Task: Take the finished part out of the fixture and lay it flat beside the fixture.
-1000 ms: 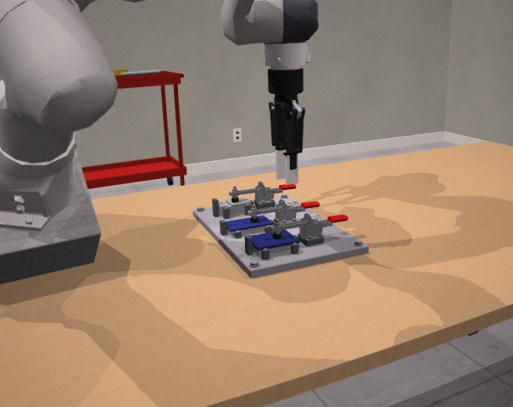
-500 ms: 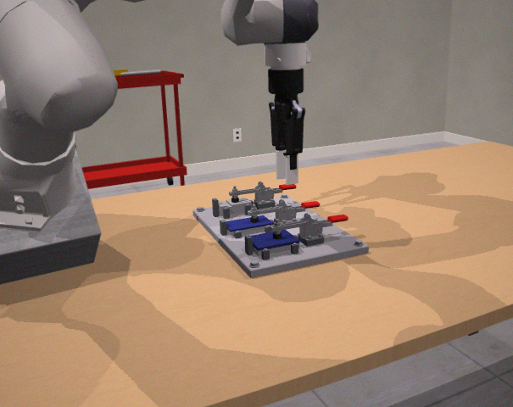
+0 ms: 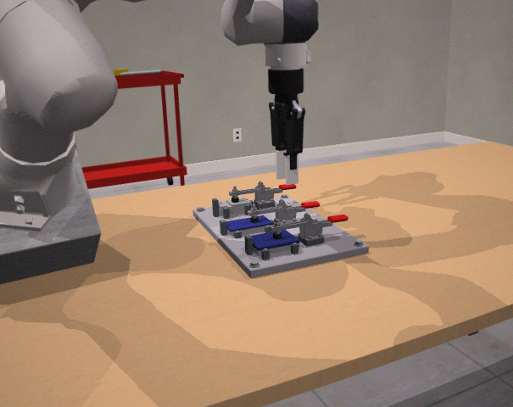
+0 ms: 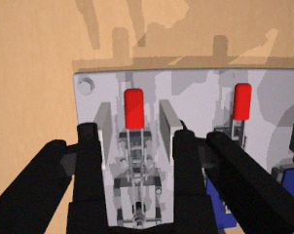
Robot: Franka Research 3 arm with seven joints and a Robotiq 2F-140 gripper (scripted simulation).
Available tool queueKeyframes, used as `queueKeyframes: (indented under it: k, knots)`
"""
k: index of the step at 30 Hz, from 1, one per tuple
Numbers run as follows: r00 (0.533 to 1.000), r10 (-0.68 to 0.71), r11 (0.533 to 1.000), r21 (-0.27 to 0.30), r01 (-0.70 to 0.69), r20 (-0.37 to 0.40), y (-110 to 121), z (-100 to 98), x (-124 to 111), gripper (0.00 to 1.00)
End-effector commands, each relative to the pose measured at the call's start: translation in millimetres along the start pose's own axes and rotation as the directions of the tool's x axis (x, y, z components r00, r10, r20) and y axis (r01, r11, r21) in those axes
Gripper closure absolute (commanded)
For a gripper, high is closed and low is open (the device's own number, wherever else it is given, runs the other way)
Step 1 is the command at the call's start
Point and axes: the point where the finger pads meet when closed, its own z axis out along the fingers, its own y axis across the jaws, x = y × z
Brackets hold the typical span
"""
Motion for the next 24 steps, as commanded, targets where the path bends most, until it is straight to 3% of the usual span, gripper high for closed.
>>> queueKeyframes:
  k: [1,24]
  knots:
    - [1.000,0.003,1.000,0.001,-0.003,-0.002,-1,1.2,0,0.72]
    - [1.000,0.003,1.000,0.001,-0.003,-0.002,-2,30.0,0,0.72]
